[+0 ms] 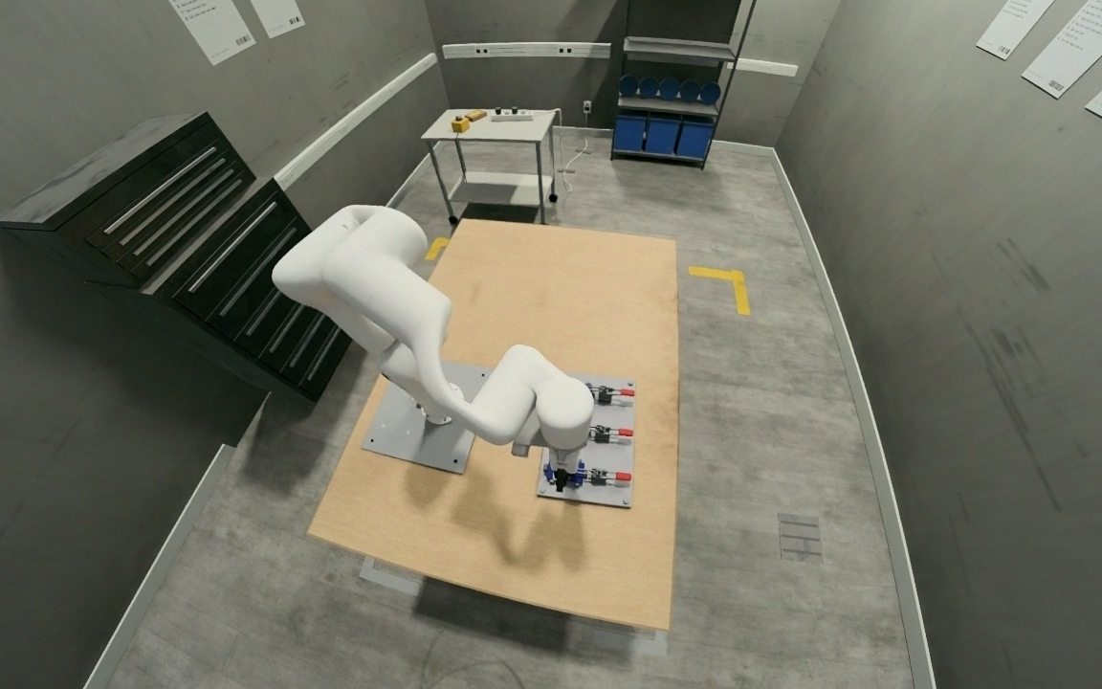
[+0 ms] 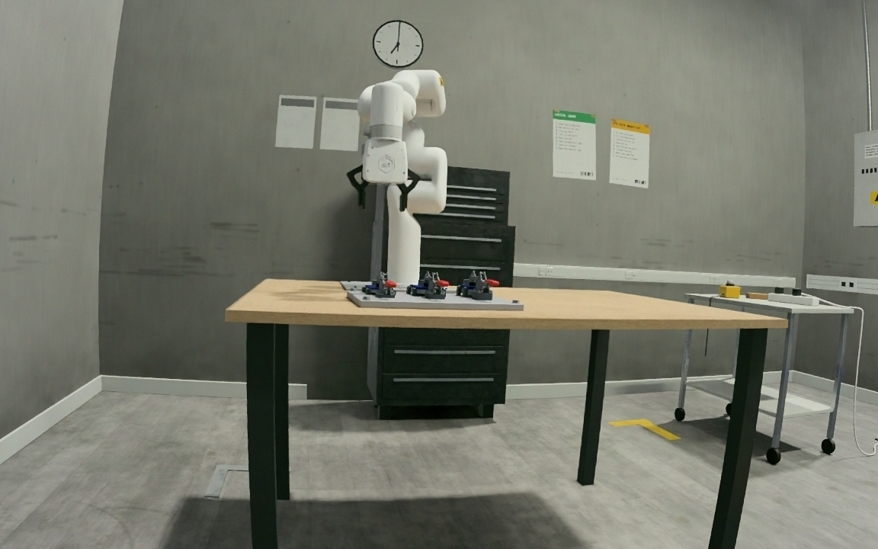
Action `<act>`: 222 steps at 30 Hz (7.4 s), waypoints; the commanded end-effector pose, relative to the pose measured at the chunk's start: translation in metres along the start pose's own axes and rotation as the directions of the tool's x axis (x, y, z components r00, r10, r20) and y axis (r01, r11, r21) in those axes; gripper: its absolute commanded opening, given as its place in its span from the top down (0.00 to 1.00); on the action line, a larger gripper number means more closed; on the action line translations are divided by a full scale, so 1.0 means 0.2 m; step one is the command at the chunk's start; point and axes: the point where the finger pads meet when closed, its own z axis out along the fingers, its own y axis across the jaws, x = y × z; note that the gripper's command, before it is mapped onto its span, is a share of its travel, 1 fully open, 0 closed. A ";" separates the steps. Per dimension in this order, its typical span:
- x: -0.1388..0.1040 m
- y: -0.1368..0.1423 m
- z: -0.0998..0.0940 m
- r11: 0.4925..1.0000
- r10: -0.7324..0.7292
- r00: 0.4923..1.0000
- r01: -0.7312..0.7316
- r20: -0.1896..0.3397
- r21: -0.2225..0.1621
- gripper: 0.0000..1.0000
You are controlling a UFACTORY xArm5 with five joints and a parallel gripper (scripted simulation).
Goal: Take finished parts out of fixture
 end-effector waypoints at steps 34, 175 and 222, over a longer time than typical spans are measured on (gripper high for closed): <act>0.00 0.00 -0.01 1.000 0.001 1.000 -0.001 0.004 0.001 1.00; 0.00 0.00 -0.01 1.000 0.001 1.000 -0.001 0.004 0.001 0.52; 0.00 0.00 0.04 1.000 0.001 1.000 -0.001 0.004 0.001 0.52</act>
